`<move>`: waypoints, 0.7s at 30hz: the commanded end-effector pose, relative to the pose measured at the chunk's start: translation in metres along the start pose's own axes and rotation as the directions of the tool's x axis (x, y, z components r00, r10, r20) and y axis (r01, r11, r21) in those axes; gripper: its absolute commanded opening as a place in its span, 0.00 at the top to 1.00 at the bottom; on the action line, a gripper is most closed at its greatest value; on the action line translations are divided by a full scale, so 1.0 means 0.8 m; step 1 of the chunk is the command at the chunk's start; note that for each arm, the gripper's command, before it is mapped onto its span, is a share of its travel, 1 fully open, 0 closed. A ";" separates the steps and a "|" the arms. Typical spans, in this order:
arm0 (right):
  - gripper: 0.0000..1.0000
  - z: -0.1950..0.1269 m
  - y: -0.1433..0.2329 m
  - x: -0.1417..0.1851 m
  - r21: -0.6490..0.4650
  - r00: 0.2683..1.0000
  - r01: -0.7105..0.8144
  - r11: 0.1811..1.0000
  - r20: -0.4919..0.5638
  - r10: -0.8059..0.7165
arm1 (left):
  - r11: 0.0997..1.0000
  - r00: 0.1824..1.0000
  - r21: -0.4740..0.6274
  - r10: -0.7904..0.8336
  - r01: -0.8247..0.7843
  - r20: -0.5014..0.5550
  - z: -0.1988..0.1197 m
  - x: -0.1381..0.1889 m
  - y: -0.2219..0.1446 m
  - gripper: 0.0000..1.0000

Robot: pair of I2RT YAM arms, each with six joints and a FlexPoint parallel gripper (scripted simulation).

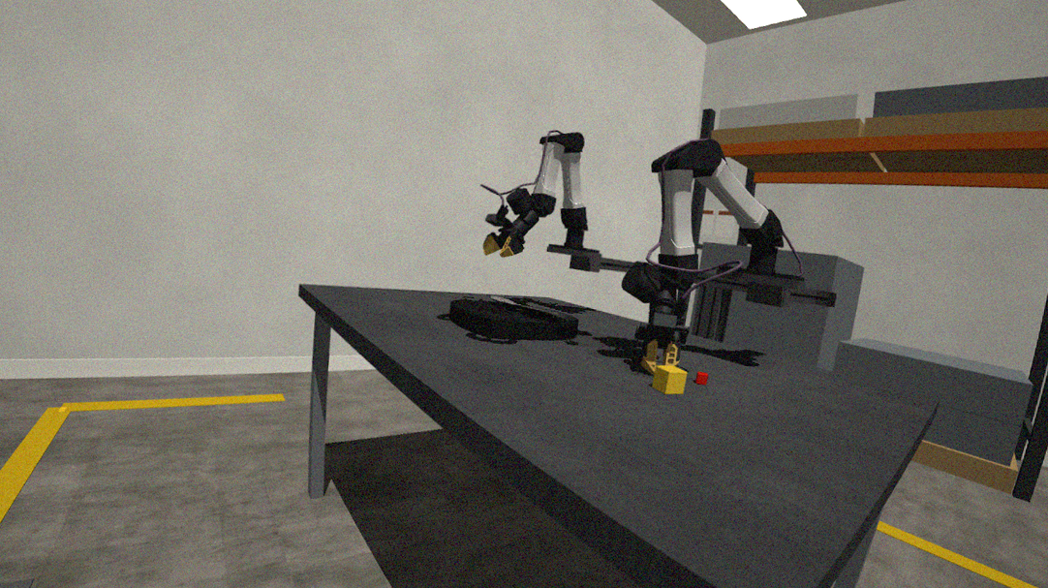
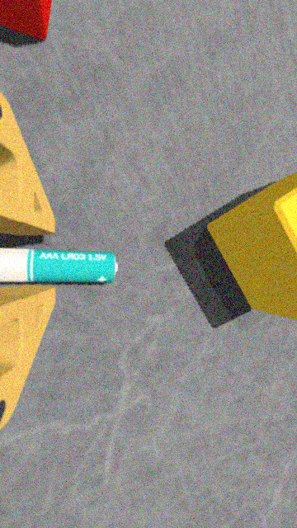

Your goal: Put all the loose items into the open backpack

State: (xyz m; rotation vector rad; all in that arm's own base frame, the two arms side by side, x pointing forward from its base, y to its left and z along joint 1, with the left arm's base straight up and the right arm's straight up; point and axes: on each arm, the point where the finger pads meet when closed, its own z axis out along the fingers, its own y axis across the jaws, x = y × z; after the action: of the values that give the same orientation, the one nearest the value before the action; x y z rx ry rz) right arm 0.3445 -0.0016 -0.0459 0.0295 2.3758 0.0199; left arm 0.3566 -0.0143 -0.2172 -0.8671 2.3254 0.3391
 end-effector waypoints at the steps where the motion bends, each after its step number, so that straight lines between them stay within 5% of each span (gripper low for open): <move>1: 0.10 -0.002 -0.002 -0.015 -0.002 0.999 0.000 1.000 0.034 0.000 | 1.000 1.000 0.006 -0.010 0.010 0.013 -0.004 -0.005 -0.004 0.80; 10: 0.10 -0.002 -0.002 -0.015 -0.002 0.999 0.000 1.000 0.034 0.000 | 1.000 1.000 0.014 -0.014 0.014 0.013 -0.004 -0.005 -0.008 0.89; 11: 0.10 -0.002 -0.002 -0.015 -0.002 0.999 0.000 1.000 0.034 0.000 | 1.000 1.000 0.014 -0.014 0.014 0.013 -0.004 -0.005 -0.008 0.97; 21: 0.10 -0.002 -0.002 -0.015 -0.002 0.999 0.000 1.000 0.034 0.000 | 1.000 1.000 0.014 -0.014 0.014 0.013 -0.005 -0.005 -0.008 0.97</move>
State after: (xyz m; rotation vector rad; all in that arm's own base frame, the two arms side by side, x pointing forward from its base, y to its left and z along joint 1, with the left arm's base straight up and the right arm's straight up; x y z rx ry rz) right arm 0.3445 -0.0016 -0.0459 0.0295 2.3758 0.0200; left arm 0.3566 -0.0154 -0.2172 -0.8688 2.3240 0.3359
